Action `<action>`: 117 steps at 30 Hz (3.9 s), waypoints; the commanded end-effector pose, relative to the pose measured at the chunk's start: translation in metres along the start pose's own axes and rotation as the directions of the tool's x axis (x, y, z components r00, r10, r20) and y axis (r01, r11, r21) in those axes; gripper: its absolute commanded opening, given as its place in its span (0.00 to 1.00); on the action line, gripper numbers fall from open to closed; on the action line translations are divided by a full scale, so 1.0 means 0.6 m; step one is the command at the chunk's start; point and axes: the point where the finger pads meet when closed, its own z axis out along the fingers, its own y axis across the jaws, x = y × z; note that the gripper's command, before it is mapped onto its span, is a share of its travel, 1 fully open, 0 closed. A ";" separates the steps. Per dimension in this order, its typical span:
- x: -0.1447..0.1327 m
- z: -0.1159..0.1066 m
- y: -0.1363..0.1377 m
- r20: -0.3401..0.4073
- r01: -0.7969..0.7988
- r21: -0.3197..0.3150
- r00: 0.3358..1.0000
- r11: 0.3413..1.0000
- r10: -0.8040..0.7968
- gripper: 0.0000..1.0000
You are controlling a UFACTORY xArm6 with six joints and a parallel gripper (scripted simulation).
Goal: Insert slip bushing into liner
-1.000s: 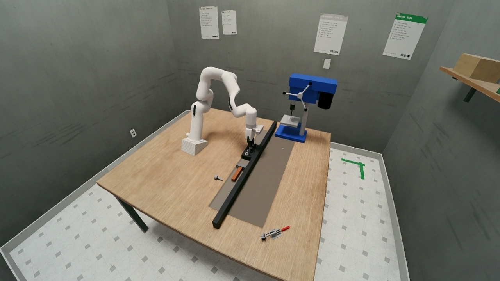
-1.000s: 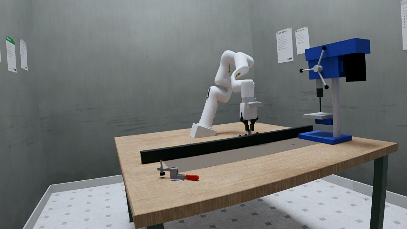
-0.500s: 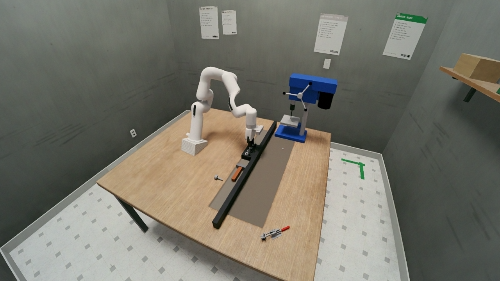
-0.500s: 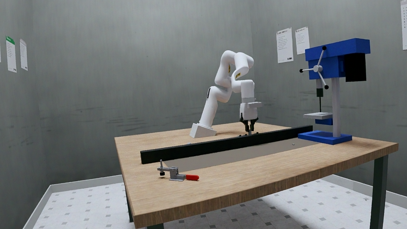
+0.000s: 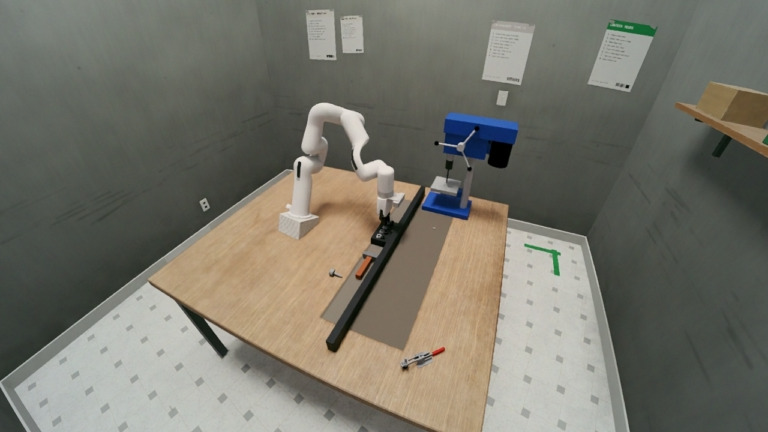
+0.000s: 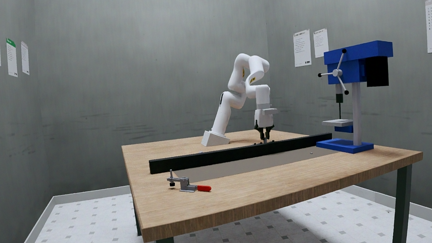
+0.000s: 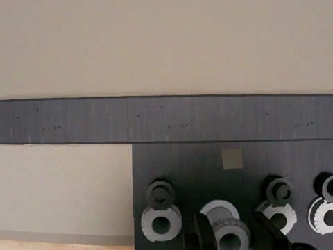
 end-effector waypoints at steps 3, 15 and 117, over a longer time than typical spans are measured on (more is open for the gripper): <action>0.002 0.001 0.000 -0.004 0.001 0.000 1.000 1.000 -0.001 0.26; 0.002 0.005 0.000 -0.004 0.001 0.000 1.000 1.000 -0.001 0.26; 0.002 0.030 0.000 -0.004 0.001 0.000 1.000 1.000 -0.001 0.26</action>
